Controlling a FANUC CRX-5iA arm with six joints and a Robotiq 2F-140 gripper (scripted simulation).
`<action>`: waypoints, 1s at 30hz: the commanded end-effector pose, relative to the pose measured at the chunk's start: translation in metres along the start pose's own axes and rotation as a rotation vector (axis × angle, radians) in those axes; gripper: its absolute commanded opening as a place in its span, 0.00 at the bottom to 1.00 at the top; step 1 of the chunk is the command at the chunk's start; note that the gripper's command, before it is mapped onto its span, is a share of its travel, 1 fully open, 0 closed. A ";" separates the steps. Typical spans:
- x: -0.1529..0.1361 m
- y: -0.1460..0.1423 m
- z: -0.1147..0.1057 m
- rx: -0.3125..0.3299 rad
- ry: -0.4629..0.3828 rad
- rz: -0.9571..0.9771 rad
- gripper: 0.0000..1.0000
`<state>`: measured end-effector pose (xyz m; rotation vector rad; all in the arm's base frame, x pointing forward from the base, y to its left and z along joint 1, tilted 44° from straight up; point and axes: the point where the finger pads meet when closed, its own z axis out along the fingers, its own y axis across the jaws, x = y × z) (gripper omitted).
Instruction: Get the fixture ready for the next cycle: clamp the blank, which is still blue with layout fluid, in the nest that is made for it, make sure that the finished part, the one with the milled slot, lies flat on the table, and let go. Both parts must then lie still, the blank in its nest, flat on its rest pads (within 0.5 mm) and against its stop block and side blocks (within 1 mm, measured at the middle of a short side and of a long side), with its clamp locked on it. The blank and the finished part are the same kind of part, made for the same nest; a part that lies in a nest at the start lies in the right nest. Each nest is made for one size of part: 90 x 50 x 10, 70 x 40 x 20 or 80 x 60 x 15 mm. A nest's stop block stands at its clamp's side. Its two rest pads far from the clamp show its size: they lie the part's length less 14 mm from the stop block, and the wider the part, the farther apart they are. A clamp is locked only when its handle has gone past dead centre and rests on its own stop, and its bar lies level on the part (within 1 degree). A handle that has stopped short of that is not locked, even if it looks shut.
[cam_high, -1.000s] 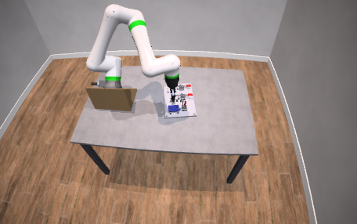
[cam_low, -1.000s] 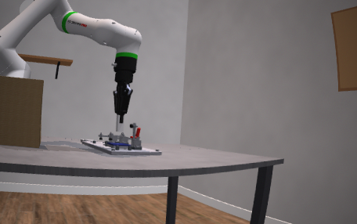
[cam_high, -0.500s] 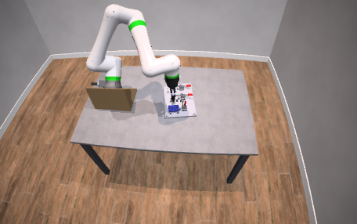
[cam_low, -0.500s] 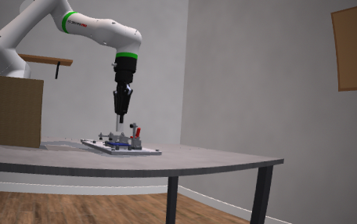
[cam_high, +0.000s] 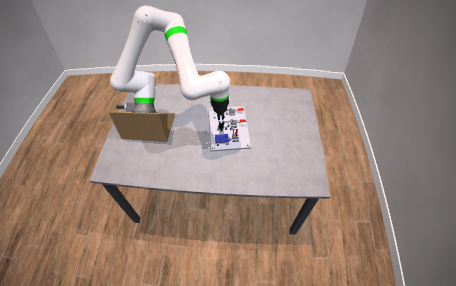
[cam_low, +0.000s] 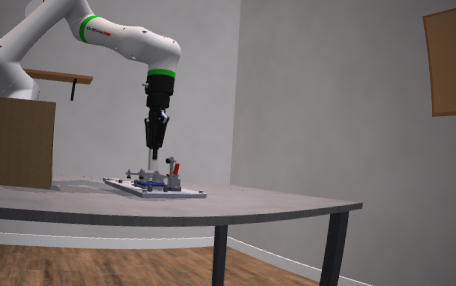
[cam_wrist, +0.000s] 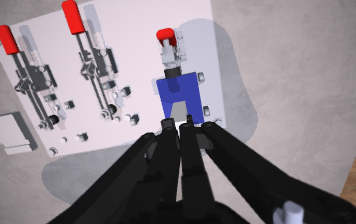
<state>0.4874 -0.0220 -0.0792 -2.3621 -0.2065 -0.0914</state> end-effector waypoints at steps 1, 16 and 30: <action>0.000 0.000 0.003 0.000 0.000 0.000 0.00; -0.003 0.000 0.014 0.000 0.000 0.000 0.00; -0.058 0.000 0.014 0.000 0.000 0.000 0.00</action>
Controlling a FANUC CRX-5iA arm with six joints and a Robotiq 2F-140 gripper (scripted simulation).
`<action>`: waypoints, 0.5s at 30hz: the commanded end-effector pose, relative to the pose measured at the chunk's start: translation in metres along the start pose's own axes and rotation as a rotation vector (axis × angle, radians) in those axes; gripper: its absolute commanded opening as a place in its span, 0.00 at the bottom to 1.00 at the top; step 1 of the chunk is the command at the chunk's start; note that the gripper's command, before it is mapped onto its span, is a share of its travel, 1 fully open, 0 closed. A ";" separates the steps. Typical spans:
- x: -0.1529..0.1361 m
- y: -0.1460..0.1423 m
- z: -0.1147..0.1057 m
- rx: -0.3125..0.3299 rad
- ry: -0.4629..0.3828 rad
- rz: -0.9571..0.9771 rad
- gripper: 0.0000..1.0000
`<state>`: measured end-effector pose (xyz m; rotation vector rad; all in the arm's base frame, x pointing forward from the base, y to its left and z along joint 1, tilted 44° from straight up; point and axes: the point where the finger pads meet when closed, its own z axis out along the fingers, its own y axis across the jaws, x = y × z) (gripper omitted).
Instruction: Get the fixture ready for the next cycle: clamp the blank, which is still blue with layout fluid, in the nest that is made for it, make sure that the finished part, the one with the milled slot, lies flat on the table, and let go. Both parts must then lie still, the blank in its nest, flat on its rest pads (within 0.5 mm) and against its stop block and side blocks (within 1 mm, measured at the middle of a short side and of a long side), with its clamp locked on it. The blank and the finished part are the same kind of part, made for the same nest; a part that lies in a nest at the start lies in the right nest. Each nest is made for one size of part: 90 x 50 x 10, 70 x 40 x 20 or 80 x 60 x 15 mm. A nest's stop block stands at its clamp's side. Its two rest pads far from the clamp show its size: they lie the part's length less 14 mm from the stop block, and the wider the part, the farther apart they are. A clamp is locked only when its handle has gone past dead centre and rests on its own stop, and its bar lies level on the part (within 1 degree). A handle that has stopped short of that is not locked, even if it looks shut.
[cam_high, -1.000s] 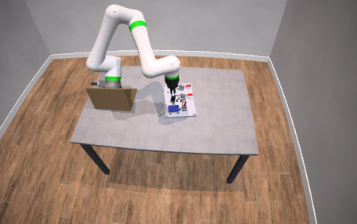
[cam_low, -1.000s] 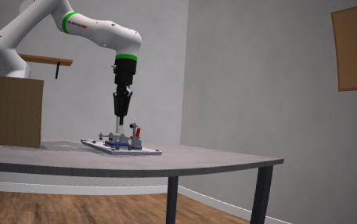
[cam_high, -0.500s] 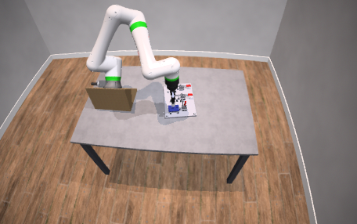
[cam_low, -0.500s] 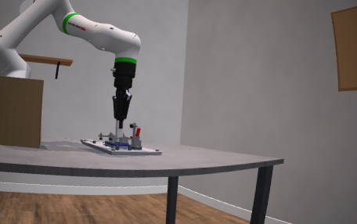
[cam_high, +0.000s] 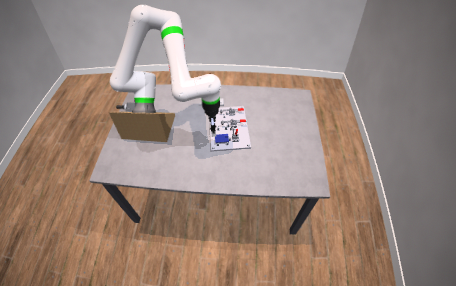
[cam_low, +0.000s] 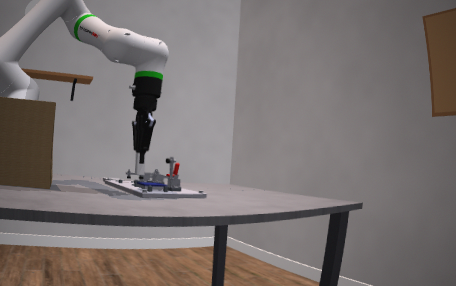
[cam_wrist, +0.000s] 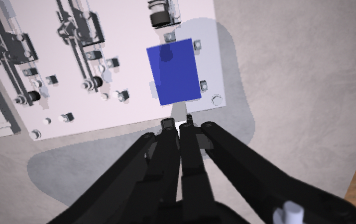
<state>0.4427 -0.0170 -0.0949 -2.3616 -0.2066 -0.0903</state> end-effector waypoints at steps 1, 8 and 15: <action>-0.017 0.000 -0.001 -0.001 0.001 0.000 0.00; -0.029 0.000 -0.001 -0.001 0.001 0.000 0.00; -0.030 0.000 0.002 -0.001 0.001 0.000 0.00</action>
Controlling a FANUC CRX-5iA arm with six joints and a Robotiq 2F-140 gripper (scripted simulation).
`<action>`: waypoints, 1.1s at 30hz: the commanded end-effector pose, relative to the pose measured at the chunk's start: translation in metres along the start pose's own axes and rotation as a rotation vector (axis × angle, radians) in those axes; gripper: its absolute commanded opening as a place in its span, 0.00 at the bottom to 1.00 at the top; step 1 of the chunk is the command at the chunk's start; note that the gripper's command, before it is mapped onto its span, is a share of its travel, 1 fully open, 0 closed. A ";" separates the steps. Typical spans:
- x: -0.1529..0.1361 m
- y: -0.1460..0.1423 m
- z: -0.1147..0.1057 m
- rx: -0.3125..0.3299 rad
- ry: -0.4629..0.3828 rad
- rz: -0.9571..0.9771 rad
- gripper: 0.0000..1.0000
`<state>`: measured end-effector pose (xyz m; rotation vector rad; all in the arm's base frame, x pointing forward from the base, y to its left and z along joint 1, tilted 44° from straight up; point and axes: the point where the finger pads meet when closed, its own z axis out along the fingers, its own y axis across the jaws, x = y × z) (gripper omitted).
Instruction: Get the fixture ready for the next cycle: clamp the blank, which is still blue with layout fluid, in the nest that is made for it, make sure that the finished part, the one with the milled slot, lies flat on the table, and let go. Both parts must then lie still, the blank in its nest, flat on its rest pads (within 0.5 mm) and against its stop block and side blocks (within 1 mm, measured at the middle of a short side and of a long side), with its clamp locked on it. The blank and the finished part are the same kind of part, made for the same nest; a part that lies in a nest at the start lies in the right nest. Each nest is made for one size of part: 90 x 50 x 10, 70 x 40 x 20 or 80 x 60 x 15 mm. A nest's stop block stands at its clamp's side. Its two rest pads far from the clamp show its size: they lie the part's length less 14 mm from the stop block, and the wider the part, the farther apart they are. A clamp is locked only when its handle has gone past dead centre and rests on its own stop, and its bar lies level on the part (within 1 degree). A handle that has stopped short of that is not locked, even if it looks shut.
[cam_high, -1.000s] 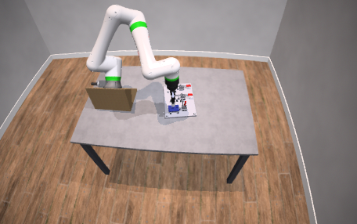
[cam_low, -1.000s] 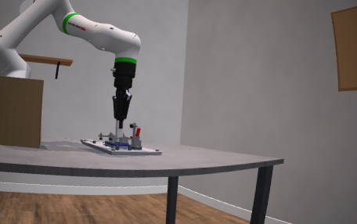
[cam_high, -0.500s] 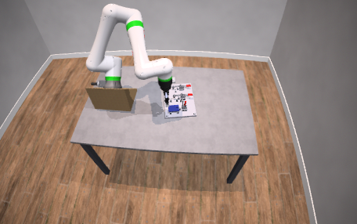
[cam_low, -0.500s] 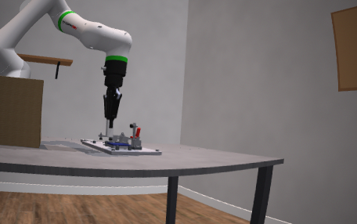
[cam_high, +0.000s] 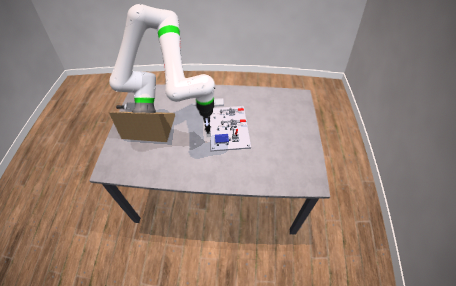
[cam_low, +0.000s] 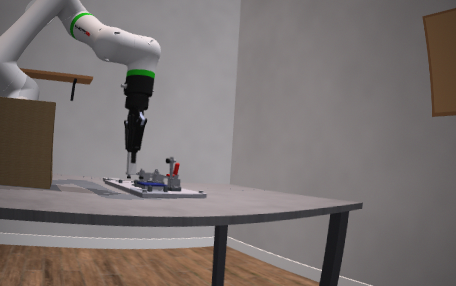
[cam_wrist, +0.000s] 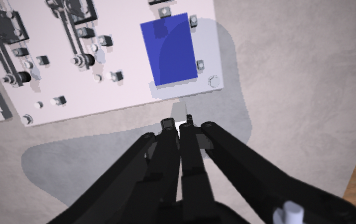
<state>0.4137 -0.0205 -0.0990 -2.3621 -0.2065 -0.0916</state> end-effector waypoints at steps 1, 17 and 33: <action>0.000 0.000 0.004 0.000 0.000 0.000 0.00; 0.000 0.000 0.034 0.000 0.000 0.000 0.00; 0.000 0.000 0.035 0.000 0.000 0.000 0.00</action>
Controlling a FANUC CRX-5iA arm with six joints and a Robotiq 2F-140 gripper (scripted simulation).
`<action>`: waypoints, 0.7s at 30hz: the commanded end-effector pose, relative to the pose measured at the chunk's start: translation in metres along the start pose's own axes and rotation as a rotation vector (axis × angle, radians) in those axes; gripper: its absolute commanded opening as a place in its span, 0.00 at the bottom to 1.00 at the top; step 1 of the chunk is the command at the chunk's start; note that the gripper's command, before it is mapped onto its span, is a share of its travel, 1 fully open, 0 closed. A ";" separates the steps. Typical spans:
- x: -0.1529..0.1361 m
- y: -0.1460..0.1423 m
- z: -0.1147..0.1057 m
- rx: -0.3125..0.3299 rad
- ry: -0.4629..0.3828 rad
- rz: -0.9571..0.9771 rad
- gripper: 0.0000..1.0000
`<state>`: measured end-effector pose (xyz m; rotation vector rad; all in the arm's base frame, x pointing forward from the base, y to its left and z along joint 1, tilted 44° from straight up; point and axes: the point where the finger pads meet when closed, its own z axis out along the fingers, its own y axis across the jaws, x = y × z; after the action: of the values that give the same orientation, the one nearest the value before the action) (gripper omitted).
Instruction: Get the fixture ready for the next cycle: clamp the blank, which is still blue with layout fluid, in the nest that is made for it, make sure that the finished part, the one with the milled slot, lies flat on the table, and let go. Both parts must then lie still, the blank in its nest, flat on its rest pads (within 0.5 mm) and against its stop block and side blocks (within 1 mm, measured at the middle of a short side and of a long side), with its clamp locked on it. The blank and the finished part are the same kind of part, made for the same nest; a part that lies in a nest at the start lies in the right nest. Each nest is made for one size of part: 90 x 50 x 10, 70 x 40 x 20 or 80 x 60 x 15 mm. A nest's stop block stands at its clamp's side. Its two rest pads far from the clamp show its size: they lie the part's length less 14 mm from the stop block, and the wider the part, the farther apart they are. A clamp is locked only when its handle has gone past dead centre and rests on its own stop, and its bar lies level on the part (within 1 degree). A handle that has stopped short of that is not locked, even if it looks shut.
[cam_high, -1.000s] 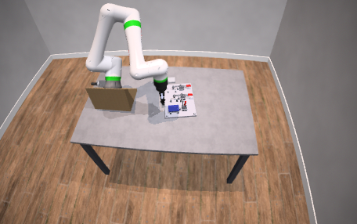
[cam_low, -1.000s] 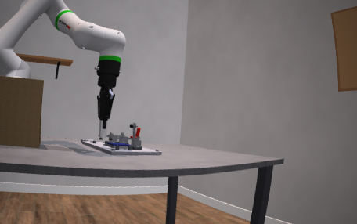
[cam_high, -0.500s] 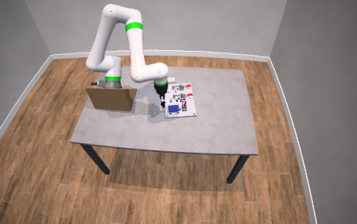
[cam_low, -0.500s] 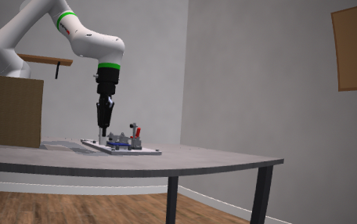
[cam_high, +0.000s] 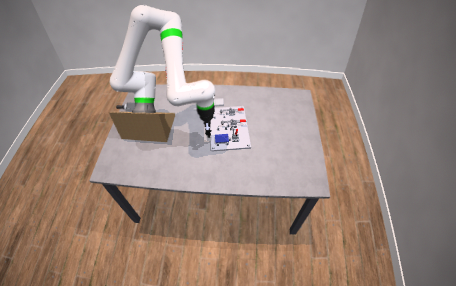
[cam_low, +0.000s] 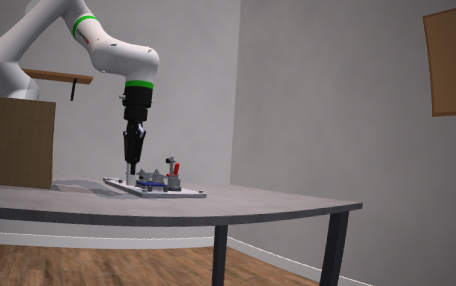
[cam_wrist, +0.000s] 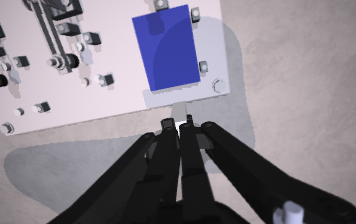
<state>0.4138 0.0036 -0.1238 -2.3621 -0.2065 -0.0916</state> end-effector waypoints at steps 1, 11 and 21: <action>0.000 0.000 0.001 0.000 0.000 0.000 0.00; 0.000 0.000 0.004 0.000 0.000 0.000 0.00; 0.000 0.000 0.004 0.000 0.000 0.000 0.00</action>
<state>0.4140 0.0065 -0.1270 -2.3621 -0.2065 -0.0916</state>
